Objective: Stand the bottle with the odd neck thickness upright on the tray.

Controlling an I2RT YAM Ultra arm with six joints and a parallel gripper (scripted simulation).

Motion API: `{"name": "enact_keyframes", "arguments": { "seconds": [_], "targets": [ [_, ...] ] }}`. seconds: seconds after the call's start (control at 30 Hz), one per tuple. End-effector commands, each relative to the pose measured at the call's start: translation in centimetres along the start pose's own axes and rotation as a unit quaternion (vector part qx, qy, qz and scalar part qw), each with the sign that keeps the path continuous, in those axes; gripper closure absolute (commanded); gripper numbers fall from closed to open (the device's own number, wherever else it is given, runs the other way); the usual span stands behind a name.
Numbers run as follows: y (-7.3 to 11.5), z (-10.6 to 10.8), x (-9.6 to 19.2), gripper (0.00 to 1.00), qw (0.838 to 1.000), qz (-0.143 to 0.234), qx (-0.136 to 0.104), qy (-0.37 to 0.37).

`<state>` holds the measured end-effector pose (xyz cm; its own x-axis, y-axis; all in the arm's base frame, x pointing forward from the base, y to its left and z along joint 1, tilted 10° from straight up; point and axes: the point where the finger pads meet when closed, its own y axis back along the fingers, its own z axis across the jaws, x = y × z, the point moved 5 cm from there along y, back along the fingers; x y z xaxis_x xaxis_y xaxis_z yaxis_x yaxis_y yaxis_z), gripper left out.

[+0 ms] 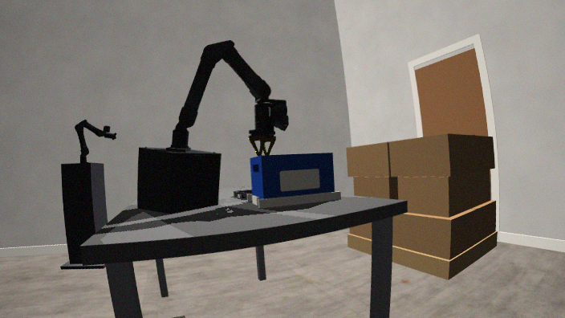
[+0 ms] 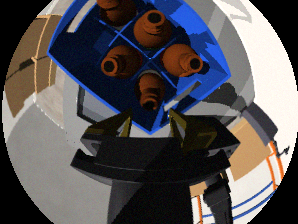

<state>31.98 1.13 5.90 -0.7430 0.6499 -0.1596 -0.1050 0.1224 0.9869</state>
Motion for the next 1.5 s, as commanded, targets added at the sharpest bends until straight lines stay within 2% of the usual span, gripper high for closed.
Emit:
{"name": "enact_keyframes", "arguments": {
  "seconds": [0.0,0.17,0.3,1.47],
  "targets": [
    [0.83,0.88,-1.06,0.39,1.0,-0.016,-0.016,-0.002],
    [0.45,0.83,-0.94,0.39,1.0,-0.01,-0.01,-0.001],
    [0.97,0.88,-1.07,0.39,1.0,-0.014,-0.014,-0.001],
    [0.7,0.85,-0.99,0.39,1.0,-0.01,-0.01,-0.001]
  ]
}}
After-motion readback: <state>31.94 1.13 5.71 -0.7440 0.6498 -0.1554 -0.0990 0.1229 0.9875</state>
